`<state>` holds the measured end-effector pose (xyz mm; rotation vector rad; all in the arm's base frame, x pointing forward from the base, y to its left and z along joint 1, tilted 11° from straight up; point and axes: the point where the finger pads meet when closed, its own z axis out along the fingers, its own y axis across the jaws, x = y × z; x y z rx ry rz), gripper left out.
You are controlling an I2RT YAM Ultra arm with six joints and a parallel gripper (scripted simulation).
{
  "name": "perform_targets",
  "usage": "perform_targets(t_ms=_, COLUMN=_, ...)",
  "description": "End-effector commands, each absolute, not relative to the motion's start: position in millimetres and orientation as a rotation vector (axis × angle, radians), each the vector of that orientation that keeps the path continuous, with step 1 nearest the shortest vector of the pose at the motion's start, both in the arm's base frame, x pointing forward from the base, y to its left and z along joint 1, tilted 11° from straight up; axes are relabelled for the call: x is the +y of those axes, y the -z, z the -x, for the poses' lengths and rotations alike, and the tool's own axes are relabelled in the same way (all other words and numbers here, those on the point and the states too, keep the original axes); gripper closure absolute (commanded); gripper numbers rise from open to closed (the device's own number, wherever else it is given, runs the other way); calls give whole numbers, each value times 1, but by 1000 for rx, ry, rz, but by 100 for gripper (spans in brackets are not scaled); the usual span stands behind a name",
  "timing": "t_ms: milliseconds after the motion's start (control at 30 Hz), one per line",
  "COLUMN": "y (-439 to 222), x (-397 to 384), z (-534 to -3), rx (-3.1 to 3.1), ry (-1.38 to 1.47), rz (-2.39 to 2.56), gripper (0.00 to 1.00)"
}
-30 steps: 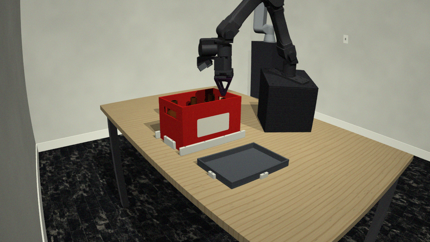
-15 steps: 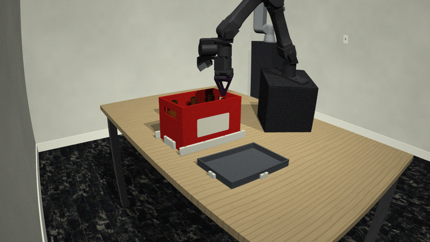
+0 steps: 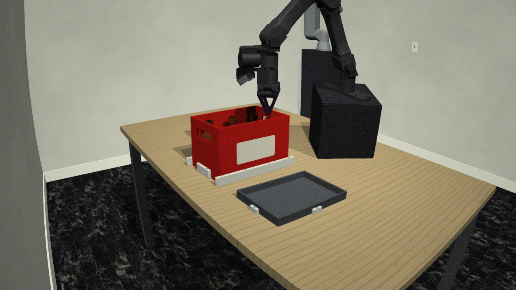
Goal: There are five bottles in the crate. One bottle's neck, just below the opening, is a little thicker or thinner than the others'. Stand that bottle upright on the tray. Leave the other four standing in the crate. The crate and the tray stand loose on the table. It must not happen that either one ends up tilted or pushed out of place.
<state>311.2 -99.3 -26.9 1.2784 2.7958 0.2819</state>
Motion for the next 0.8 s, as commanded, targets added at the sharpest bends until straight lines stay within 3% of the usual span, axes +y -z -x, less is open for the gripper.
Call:
perform_targets(t_ms=0, y=33, x=-104, z=-304, rx=2796, ry=-265, rz=-1299, gripper=39)
perform_targets(t_ms=767, y=43, x=-100, z=-306, rx=2797, ry=-266, rz=-1303, gripper=39)
